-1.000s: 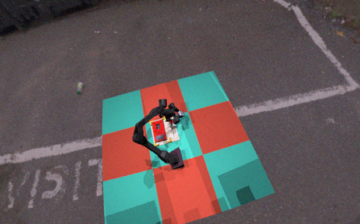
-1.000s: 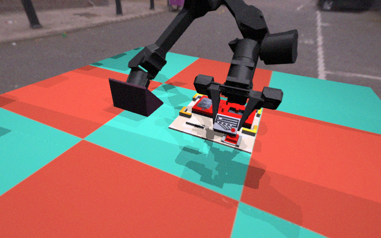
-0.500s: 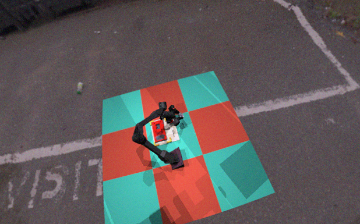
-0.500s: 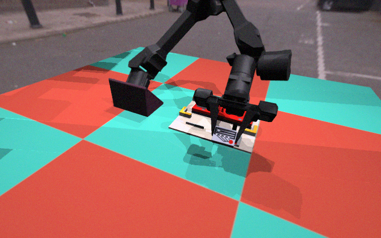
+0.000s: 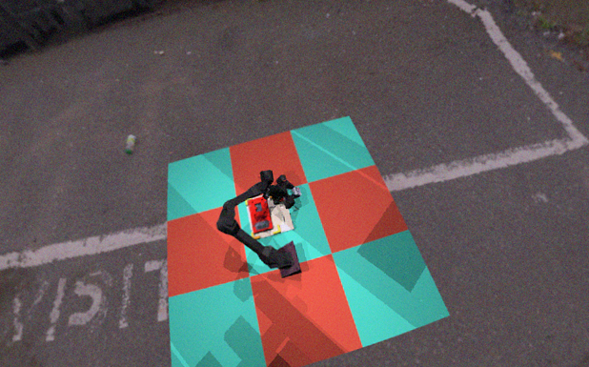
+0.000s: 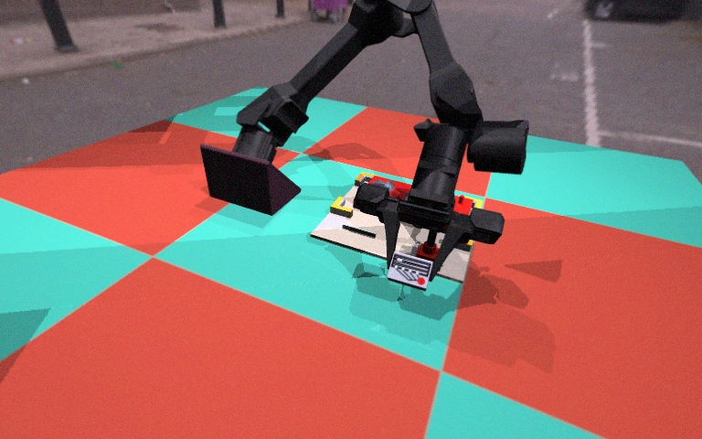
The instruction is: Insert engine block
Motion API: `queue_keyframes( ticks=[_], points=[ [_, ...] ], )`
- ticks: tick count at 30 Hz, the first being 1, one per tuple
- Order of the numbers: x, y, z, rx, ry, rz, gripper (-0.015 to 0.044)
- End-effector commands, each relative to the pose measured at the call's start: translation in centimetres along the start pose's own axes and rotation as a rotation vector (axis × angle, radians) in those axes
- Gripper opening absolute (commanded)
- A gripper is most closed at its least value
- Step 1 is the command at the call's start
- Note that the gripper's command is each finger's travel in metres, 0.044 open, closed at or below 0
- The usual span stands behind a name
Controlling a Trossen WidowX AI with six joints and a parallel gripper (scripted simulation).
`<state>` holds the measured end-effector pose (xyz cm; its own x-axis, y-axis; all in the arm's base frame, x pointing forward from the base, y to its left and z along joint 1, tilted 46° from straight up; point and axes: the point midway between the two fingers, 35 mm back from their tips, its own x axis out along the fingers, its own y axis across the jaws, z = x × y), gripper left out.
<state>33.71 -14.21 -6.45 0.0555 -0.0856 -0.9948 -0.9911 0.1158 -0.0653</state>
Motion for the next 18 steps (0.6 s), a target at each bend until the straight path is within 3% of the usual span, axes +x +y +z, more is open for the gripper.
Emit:
queue_keyframes(
  ticks=[1,18],
  points=[
    [0.6,0.1,0.7,0.005,0.005,0.002,0.0000],
    [2.3,0.1,2.7,0.005,0.004,0.002,0.0000]
  ],
)
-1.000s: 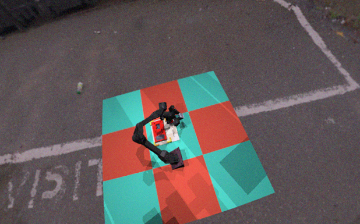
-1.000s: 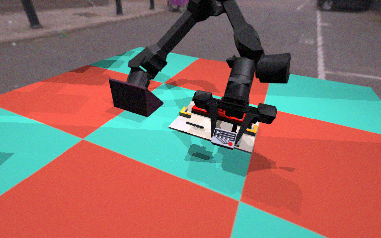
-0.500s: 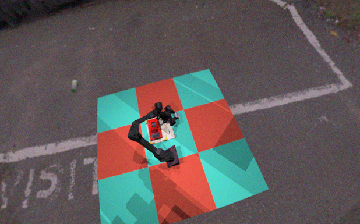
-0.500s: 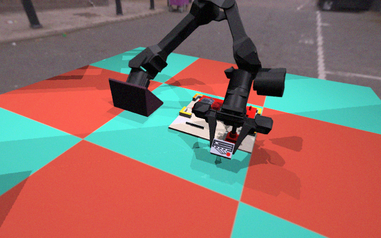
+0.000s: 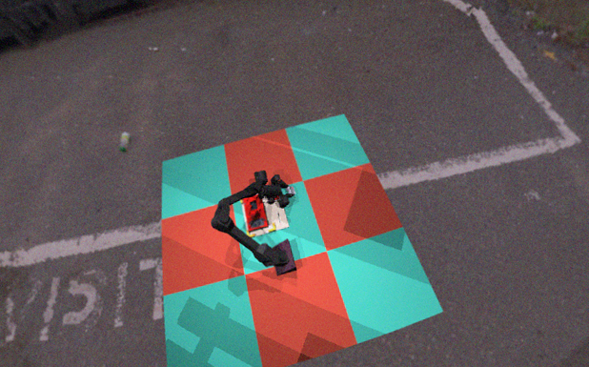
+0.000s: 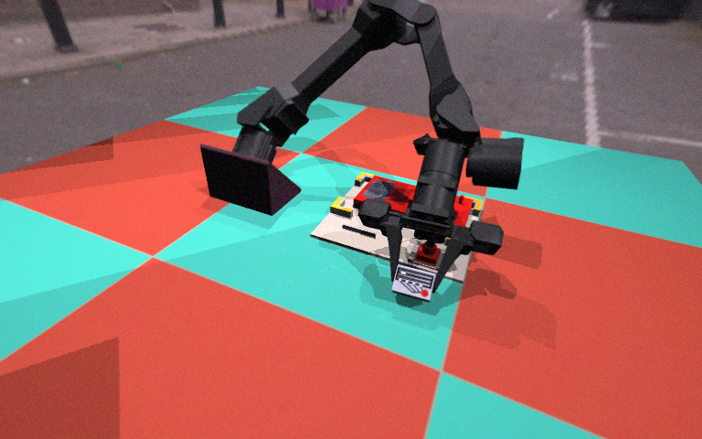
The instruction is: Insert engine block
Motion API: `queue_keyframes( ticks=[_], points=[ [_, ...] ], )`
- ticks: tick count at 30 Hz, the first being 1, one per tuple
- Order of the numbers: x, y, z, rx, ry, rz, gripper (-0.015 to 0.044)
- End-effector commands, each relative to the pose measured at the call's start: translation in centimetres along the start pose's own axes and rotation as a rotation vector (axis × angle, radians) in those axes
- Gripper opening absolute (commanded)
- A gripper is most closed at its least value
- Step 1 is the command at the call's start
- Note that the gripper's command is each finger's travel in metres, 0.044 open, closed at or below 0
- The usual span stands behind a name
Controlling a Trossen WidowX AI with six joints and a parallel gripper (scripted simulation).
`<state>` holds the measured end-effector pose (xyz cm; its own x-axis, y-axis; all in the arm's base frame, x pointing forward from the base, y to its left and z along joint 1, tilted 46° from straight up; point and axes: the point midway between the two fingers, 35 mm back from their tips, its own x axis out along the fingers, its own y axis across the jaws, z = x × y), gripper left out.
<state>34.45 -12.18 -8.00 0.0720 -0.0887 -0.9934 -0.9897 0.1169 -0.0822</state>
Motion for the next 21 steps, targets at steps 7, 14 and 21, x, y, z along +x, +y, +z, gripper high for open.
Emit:
queue_keyframes(
  ticks=[7,14,21],
  points=[
    [0.93,0.51,0.50,0.002,0.003,0.019,0.0000],
    [0.52,-0.04,0.56,0.002,0.003,0.019,0.0000],
    [-0.02,-0.14,0.01,0.009,0.006,0.008,0.0053]
  ],
)
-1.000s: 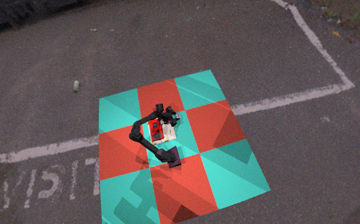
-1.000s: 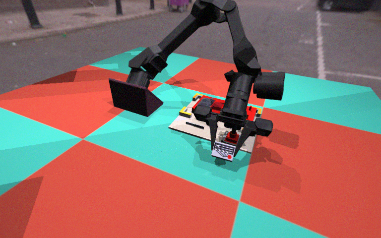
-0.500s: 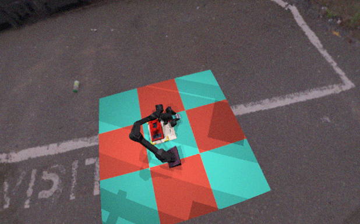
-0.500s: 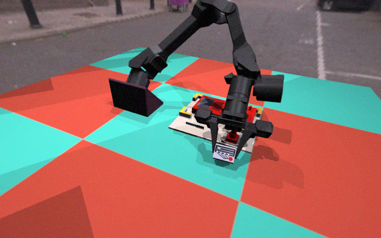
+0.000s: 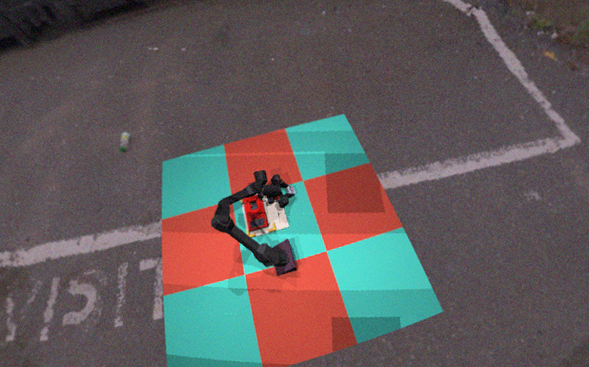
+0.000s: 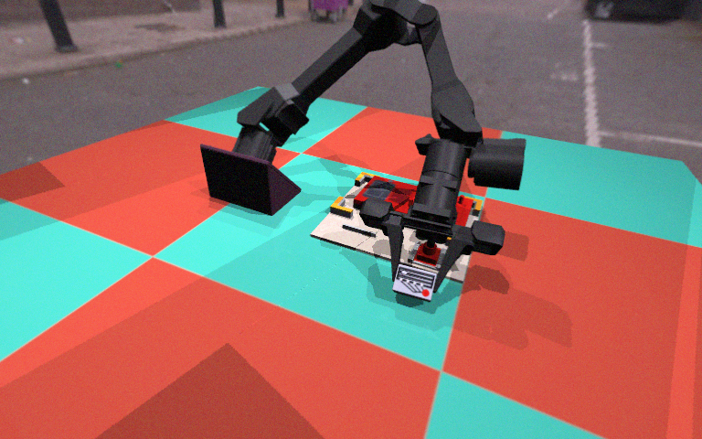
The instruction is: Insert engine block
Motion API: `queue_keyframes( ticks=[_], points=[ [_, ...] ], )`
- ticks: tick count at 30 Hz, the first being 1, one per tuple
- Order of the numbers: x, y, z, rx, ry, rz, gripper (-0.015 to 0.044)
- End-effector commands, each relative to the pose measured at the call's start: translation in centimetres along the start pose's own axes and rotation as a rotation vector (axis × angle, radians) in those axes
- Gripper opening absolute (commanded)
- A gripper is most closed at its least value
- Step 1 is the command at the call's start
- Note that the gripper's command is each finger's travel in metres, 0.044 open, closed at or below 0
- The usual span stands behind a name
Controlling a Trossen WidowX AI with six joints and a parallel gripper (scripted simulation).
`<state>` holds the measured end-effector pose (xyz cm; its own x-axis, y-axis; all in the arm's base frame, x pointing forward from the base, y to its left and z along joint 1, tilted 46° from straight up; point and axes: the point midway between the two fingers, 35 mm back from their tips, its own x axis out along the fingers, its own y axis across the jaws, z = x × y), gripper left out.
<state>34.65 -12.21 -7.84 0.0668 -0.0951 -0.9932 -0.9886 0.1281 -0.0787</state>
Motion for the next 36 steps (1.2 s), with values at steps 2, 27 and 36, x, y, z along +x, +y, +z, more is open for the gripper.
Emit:
queue_keyframes(
  ticks=[2,27,36],
  points=[
    [0.1,0.1,0.0,-0.002,-0.001,0.004,0.0105],
    [-2.6,-0.1,-0.3,-0.009,-0.004,0.014,0.0440],
    [-4.3,-0.3,-0.4,-0.001,-0.001,0.008,0.0440]
  ],
)
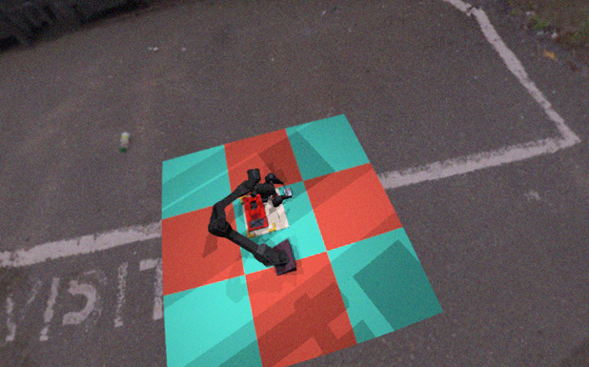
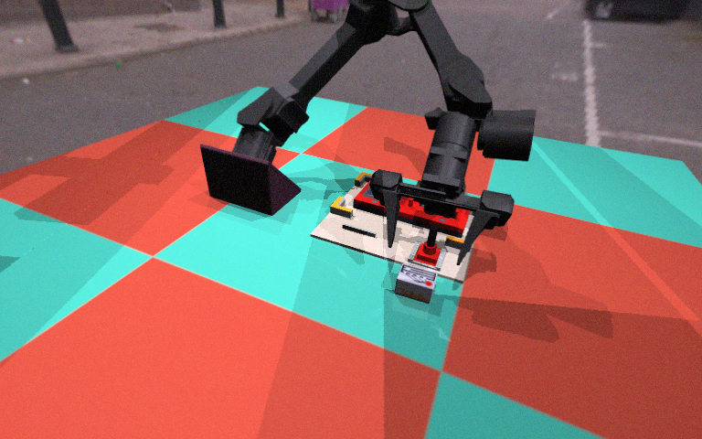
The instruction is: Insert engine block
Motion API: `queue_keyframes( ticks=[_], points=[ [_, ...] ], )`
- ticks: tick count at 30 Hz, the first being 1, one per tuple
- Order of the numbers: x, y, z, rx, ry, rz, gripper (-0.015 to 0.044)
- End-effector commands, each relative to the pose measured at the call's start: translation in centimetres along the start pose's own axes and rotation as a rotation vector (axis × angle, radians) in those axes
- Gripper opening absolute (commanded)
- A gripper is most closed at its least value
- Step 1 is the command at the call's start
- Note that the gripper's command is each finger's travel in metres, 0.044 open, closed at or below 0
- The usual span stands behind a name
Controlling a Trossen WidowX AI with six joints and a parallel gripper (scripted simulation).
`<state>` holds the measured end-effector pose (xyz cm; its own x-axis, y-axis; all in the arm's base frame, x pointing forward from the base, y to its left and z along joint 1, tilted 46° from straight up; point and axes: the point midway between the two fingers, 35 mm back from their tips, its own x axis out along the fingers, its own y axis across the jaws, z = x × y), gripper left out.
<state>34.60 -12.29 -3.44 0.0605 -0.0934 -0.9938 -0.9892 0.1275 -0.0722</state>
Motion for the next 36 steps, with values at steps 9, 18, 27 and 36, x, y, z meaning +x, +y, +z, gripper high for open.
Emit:
queue_keyframes(
  ticks=[9,18,27,36],
  points=[
    [0.1,0.0,0.0,0.000,0.000,0.002,0.0440],
    [0.2,0.1,-0.1,0.037,-0.022,0.014,0.0440],
    [0.6,0.2,-0.8,0.271,-0.149,0.099,0.0440],
    [0.7,0.4,-1.6,0.514,-0.269,0.196,0.0440]
  ],
)
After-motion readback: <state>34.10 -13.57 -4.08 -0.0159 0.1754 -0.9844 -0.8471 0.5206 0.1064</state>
